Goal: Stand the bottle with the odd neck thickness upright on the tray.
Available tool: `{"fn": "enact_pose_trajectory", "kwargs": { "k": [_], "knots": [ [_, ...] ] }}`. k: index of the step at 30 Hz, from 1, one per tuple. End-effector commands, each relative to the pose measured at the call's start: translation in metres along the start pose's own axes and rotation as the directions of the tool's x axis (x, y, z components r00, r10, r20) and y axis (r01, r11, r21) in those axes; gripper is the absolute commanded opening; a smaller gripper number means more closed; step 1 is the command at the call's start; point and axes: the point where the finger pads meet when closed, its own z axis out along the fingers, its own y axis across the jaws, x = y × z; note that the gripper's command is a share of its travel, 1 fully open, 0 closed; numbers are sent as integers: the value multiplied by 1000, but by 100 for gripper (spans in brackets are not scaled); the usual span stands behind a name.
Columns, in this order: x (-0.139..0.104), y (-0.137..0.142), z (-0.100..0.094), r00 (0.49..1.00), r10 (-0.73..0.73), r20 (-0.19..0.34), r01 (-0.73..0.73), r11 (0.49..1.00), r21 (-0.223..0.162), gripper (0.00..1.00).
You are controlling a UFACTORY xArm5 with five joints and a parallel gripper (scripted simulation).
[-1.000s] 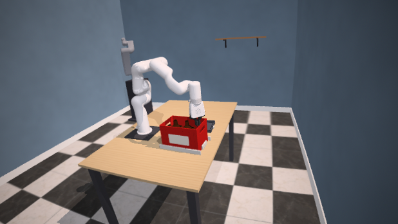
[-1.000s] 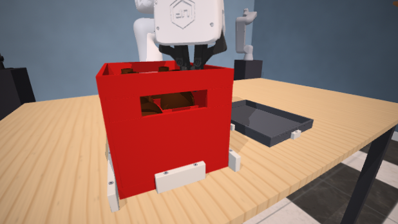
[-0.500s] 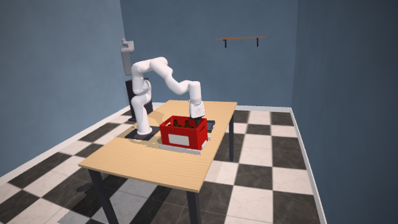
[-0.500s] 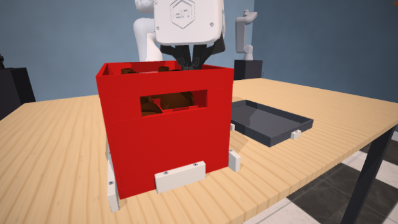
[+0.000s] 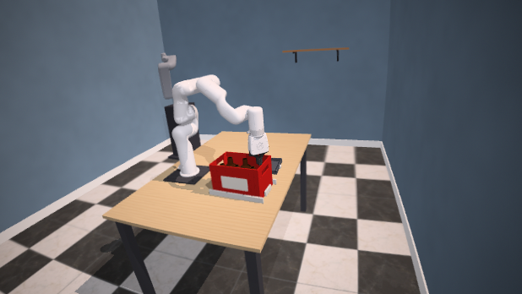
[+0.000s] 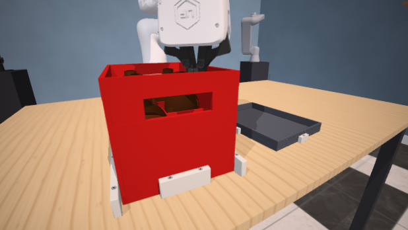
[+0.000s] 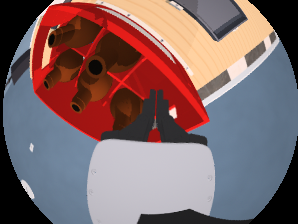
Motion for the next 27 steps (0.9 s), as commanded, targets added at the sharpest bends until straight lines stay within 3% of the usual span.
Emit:
{"fn": "enact_pose_trajectory", "kwargs": {
  "k": [1,6,7,27],
  "knots": [
    [-1,1,-2,1000,0,3,0,1000,-3,0],
    [-1,1,-2,1000,0,3,0,1000,-3,0],
    [-1,1,-2,1000,0,3,0,1000,-3,65],
    [-1,1,-2,1000,0,3,0,1000,-3,65]
  ]
}}
